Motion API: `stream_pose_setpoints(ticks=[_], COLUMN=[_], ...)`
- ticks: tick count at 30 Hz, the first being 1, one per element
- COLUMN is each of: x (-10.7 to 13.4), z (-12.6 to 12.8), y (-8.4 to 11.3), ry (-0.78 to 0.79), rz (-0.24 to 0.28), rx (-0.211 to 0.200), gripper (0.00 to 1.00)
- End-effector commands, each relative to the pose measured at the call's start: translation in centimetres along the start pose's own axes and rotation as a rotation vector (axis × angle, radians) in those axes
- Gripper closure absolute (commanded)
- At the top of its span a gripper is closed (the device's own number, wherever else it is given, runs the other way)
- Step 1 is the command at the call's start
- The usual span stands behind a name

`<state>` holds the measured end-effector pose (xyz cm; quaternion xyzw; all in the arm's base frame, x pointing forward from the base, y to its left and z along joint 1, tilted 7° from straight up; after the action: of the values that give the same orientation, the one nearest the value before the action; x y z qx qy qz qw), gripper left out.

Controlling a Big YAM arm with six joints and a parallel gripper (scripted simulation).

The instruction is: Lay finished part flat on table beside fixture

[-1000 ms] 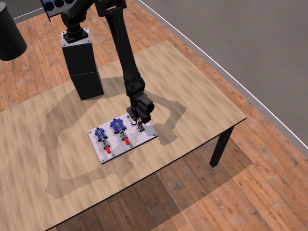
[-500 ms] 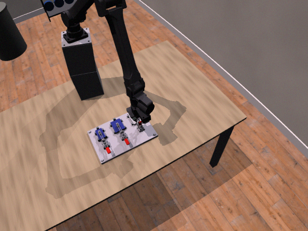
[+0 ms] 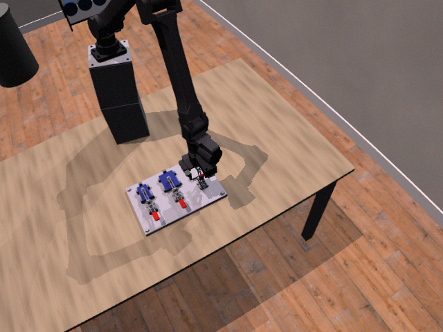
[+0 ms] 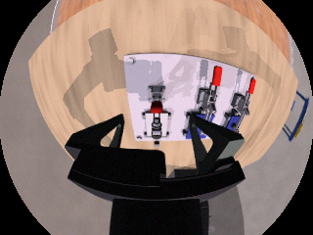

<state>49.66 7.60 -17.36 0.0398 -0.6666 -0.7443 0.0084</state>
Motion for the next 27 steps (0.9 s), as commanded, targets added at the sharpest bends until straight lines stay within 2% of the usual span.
stream_pose_setpoints(ticks=[1, 15, 23, 27], x=[-0.5, -0.6, 1.4, 0.8], z=[-0.7, -0.7, 0.1, 0.9], y=[-0.8, -0.9, -1.3, 0.7], ry=[-0.002, -0.002, -0.002, 0.004], rz=[-0.007, -0.010, 0.013, -0.030], rx=[0.004, 0.003, 0.004, 0.000], gripper=[0.08, 0.08, 0.08, 0.08])
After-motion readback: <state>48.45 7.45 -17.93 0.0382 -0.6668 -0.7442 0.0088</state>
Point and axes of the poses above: the point where the finger pads meet when closed, its own y axis back along the fingers, its own z axis across the jaws, x = y × z, the point moved 10 cm from there along y, back along the fingers, and after that the axes turned 12 degrees about y, right-handed, at the moved point
